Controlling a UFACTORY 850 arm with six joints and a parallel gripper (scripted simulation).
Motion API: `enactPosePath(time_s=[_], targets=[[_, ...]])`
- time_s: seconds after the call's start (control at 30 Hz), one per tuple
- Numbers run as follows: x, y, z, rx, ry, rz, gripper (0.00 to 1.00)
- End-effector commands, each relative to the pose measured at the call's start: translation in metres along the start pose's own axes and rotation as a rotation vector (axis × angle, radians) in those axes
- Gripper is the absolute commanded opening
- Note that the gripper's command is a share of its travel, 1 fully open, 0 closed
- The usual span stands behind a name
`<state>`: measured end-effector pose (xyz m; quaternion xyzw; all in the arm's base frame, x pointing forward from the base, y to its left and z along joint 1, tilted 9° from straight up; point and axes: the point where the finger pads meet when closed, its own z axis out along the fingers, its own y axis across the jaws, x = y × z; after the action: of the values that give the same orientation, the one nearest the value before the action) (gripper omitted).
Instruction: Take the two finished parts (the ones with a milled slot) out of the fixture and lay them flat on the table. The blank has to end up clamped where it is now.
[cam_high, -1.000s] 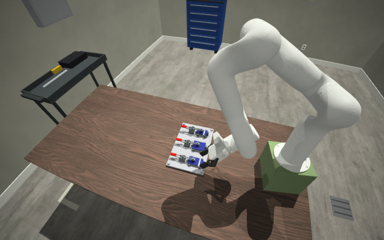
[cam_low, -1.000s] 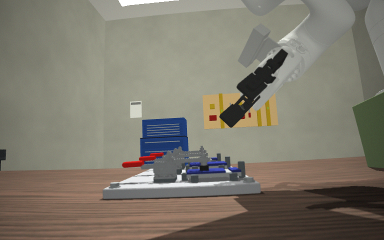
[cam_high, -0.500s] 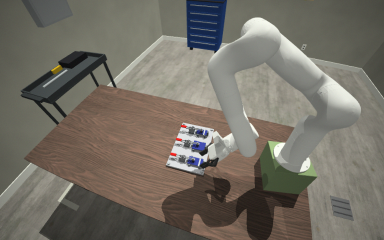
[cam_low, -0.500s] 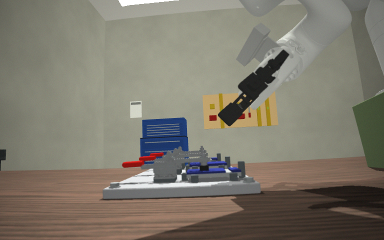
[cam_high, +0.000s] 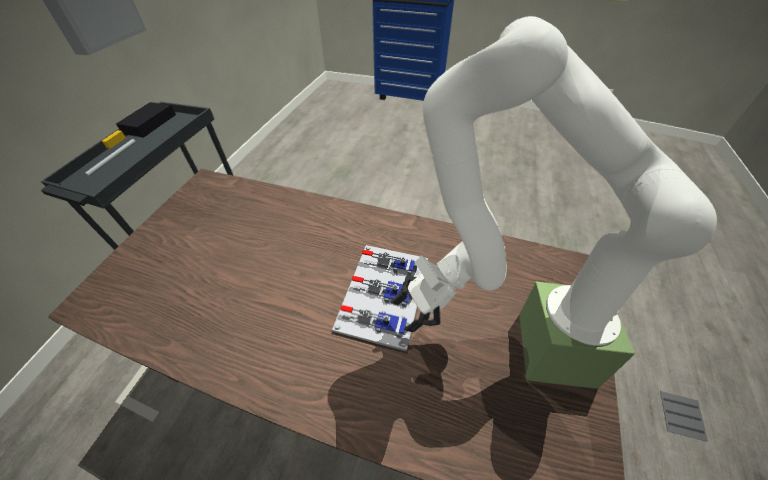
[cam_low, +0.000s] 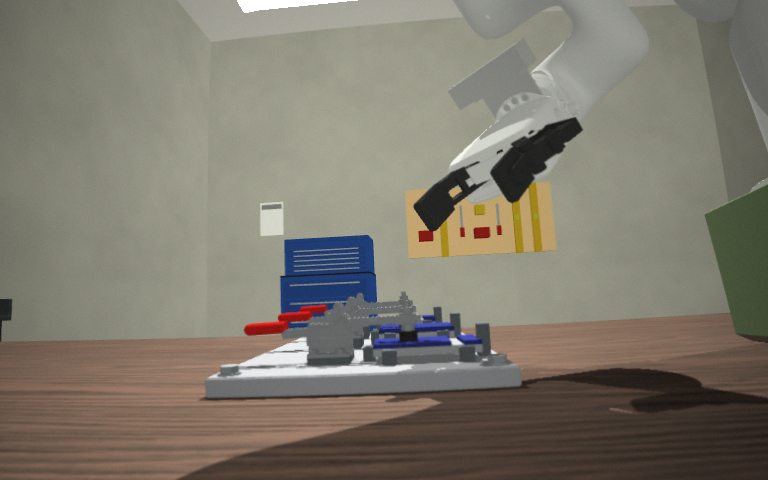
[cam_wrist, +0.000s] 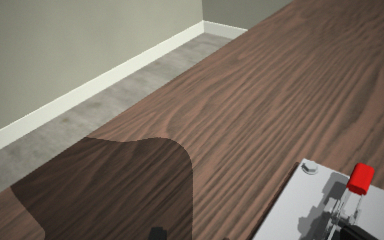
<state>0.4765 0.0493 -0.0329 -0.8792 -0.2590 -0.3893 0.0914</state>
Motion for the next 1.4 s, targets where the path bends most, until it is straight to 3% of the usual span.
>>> enactPosePath(time_s=[0.0,0.17,0.23,0.3,0.33,0.4,0.43,0.5,0.63,0.73,0.87,1.37], targets=[[0.007,0.003,-0.002,0.129,-0.060,-0.231,1.00],[0.010,0.005,-0.003,0.168,-0.078,-0.317,1.00],[0.014,0.008,-0.005,0.246,-0.115,-0.488,1.00],[0.014,0.008,-0.005,0.248,-0.116,-0.492,1.00],[0.017,0.010,-0.007,0.288,-0.135,-0.580,1.00],[0.017,0.010,-0.007,0.288,-0.135,-0.580,1.00],[0.019,0.011,-0.008,0.327,-0.153,-0.664,1.00],[0.019,0.011,-0.008,0.327,-0.153,-0.664,1.00],[0.023,0.014,-0.010,0.401,-0.189,-0.828,1.00],[0.023,0.014,-0.010,0.401,-0.189,-0.828,1.00],[0.027,0.016,-0.012,0.468,-0.221,-0.979,1.00],[0.032,0.019,-0.014,0.557,-0.261,-1.175,1.00]])
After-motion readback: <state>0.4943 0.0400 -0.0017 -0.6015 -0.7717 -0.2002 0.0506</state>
